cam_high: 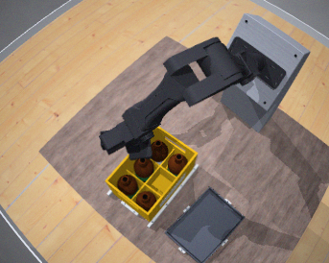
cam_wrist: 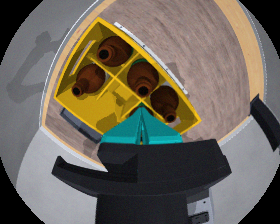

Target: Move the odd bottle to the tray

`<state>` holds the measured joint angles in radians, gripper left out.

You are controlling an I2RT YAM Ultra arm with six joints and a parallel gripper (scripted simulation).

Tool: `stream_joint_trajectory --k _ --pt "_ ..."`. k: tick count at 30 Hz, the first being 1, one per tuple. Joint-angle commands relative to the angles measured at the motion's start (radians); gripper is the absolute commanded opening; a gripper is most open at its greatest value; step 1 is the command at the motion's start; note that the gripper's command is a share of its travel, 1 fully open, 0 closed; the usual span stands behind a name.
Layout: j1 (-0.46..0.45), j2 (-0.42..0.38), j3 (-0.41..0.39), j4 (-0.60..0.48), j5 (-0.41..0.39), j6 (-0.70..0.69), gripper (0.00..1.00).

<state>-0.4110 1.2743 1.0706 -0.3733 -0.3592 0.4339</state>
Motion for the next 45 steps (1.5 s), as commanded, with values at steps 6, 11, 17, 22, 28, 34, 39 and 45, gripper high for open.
stream_joint_trajectory --k 6,11,17,22,28,34,39,45 --pt "-0.02 -0.03 -0.009 -0.013 -0.001 -0.006 0.0" --pt "-0.02 -0.03 -0.009 -0.013 -0.001 -0.006 0.0" --pt "-0.02 -0.03 -0.009 -0.013 -0.001 -0.006 0.0" --pt "-0.02 -0.03 -0.009 -0.013 -0.001 -0.006 0.0" --pt "-0.02 -0.03 -0.009 -0.013 -0.001 -0.006 0.0" --pt "0.155 -0.084 -0.073 0.025 0.124 0.086 0.0" --pt "0.316 -0.139 -0.126 0.046 0.251 0.174 0.0" --pt "0.351 -0.145 -0.114 0.051 0.301 0.193 0.0"
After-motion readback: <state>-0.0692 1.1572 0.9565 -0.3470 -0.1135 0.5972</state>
